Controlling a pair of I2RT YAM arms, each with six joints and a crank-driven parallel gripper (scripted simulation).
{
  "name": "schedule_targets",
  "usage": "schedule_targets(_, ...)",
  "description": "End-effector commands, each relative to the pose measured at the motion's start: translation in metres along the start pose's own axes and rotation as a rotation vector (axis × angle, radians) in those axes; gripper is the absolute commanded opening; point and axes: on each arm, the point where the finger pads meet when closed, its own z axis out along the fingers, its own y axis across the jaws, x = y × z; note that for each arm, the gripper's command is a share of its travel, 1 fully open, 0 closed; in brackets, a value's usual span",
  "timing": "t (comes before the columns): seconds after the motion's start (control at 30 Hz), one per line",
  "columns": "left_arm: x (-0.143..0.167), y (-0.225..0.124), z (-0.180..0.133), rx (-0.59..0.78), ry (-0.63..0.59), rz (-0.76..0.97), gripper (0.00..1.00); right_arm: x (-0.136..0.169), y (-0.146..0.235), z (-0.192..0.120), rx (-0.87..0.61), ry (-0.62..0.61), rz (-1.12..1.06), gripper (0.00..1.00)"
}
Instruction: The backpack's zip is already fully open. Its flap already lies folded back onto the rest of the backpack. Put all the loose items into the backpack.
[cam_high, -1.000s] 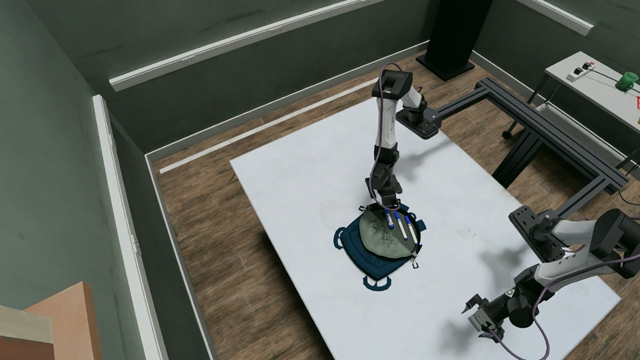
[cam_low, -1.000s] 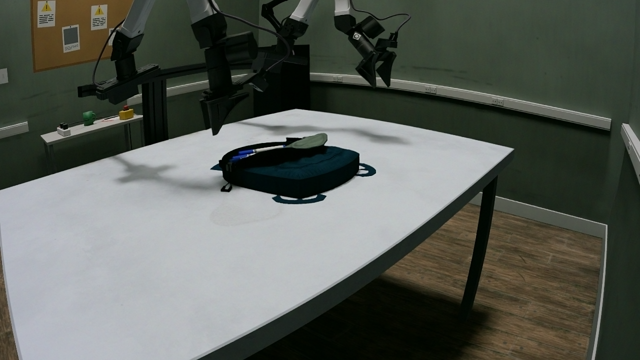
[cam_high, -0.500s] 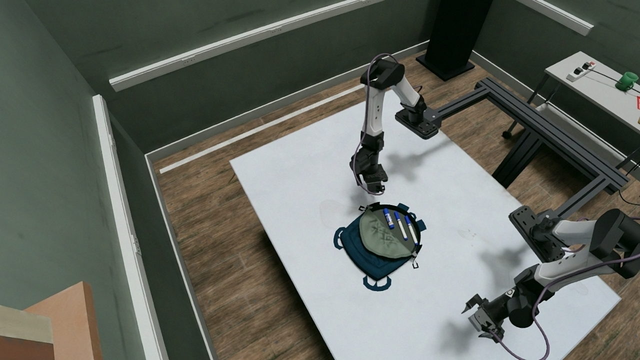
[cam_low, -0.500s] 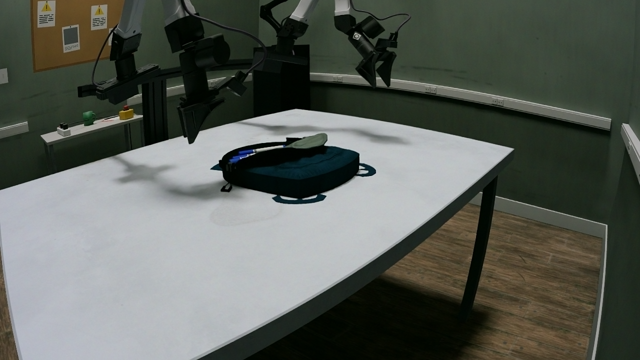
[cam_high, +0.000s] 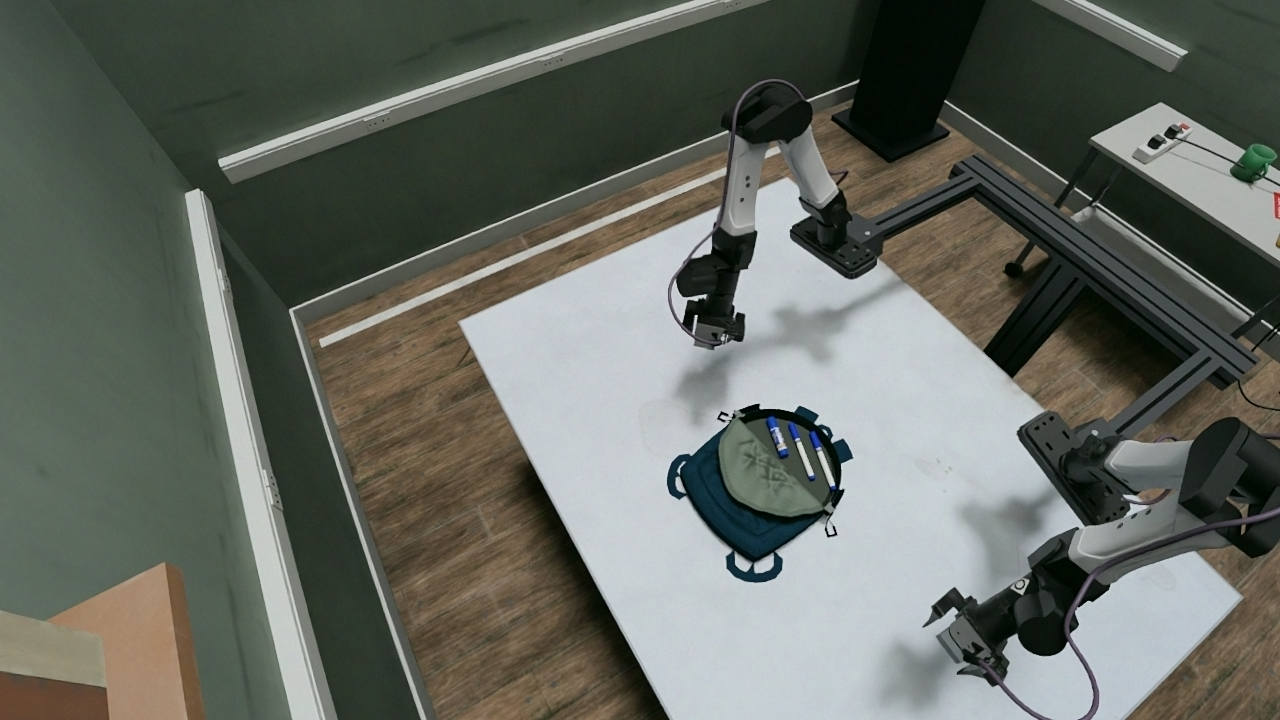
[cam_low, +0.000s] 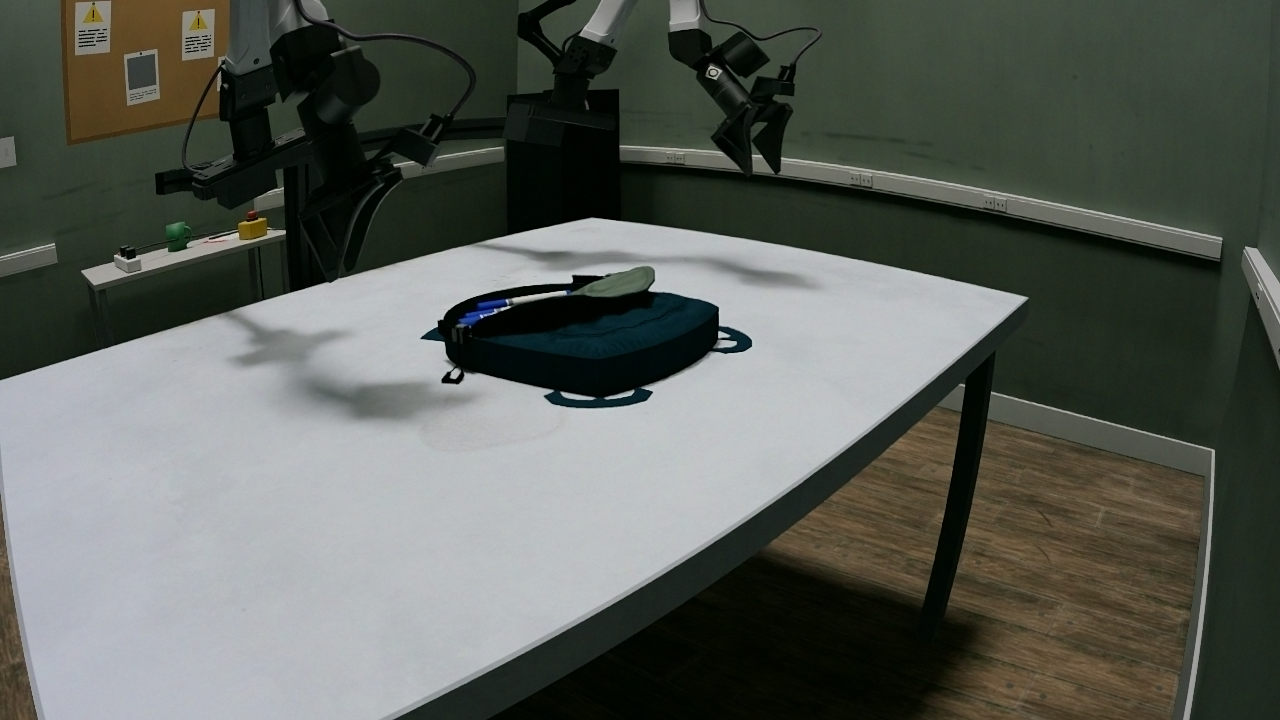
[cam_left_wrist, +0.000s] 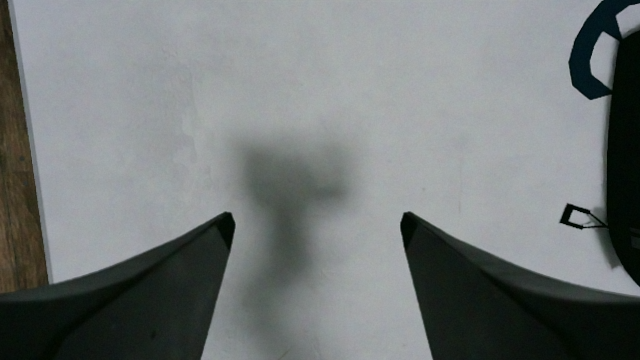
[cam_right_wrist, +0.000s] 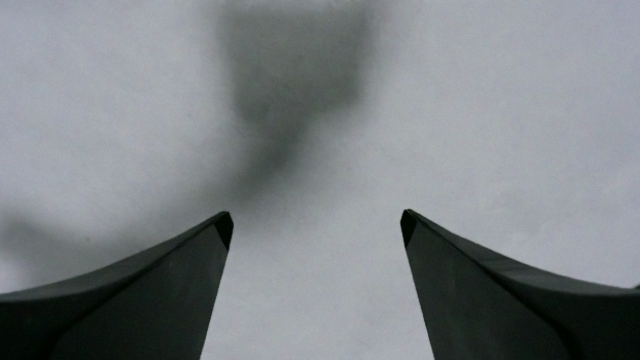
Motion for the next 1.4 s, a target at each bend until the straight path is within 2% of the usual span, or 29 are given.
schedule_targets(0.0,-0.005,0.0,0.0,0.0,-0.014,0.003,0.9,-0.013,-0.027,-0.01,0.098,-0.122,0.135,0.9)
schedule_targets(0.27,-0.005,0.0,0.0,0.0,-0.014,0.003,0.9,-0.002,-0.067,-0.027,0.229,-0.246,0.396,0.9)
schedule_targets(0.37,-0.005,0.0,0.0,0.0,-0.014,0.003,0.9,0.004,-0.065,-0.021,0.224,-0.242,0.432,0.9)
schedule_targets(0.4,-0.005,0.0,0.0,0.0,-0.014,0.003,0.9,0.001,-0.077,-0.031,0.262,-0.277,0.461,0.9)
schedule_targets(0.57,-0.005,0.0,0.0,0.0,-0.014,0.003,0.9,0.008,-0.102,-0.042,0.345,-0.352,0.623,0.9)
schedule_targets(0.67,-0.005,0.0,0.0,0.0,-0.014,0.003,0.9,0.017,-0.113,-0.037,0.381,-0.365,0.727,0.9)
schedule_targets(0.8,-0.005,0.0,0.0,0.0,-0.014,0.003,0.9,0.006,-0.12,-0.037,0.381,-0.384,0.71,0.9)
schedule_targets(1.37,-0.005,0.0,0.0,0.0,-0.014,0.003,0.9,0.009,-0.118,-0.041,0.379,-0.38,0.708,0.9)
